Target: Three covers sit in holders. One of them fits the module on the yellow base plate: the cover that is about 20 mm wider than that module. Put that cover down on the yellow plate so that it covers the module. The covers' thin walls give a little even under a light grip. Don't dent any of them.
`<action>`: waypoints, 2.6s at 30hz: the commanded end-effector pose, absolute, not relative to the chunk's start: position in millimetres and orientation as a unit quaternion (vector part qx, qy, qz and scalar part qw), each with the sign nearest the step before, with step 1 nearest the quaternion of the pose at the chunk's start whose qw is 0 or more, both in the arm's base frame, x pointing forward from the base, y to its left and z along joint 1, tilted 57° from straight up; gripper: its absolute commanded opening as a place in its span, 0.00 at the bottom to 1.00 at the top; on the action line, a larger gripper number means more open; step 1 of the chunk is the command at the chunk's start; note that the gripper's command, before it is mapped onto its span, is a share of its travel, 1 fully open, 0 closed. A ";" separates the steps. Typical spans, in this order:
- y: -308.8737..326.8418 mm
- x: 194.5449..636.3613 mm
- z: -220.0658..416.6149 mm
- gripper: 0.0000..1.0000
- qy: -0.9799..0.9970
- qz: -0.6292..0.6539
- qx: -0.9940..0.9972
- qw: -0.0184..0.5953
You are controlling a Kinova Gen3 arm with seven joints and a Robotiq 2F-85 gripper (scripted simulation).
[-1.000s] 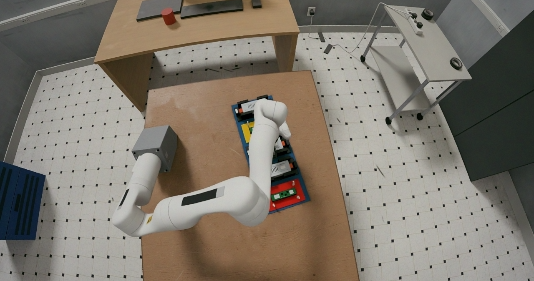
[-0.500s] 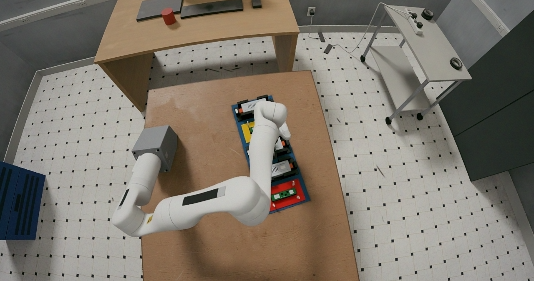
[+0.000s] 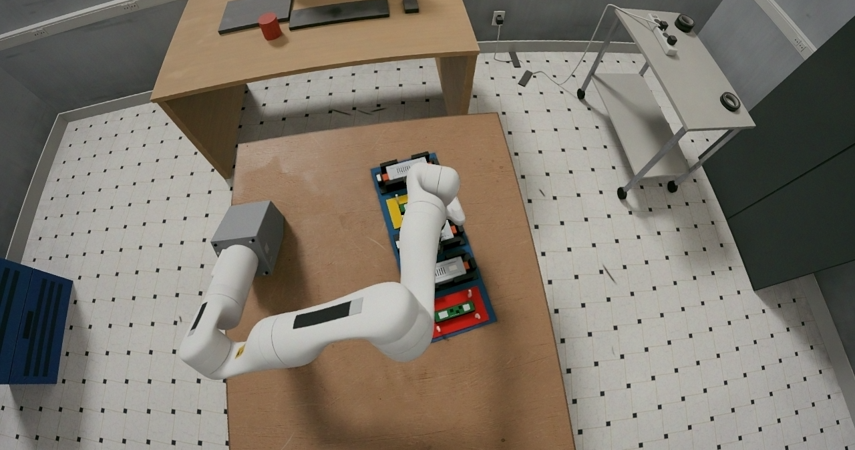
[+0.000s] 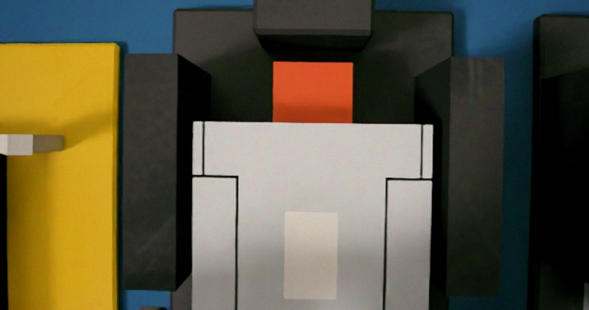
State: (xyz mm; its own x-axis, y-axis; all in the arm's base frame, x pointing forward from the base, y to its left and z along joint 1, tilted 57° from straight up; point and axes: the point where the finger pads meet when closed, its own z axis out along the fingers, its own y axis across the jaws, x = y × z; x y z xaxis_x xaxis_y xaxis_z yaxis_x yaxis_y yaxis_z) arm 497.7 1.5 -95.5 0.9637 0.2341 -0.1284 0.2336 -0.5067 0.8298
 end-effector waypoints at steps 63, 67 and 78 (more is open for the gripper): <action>2.8 498.0 -95.1 0.00 0.135 0.001 0.868 0.478; 2.8 498.0 -95.1 1.00 0.135 0.001 0.868 0.478; 2.8 498.0 -95.1 1.00 0.135 0.001 0.868 0.478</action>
State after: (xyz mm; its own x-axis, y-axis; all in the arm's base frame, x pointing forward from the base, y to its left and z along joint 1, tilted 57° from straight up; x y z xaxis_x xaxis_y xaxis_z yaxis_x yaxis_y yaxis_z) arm 497.6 1.5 -95.5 0.9637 0.2340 -0.1285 0.2337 -0.5067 0.8299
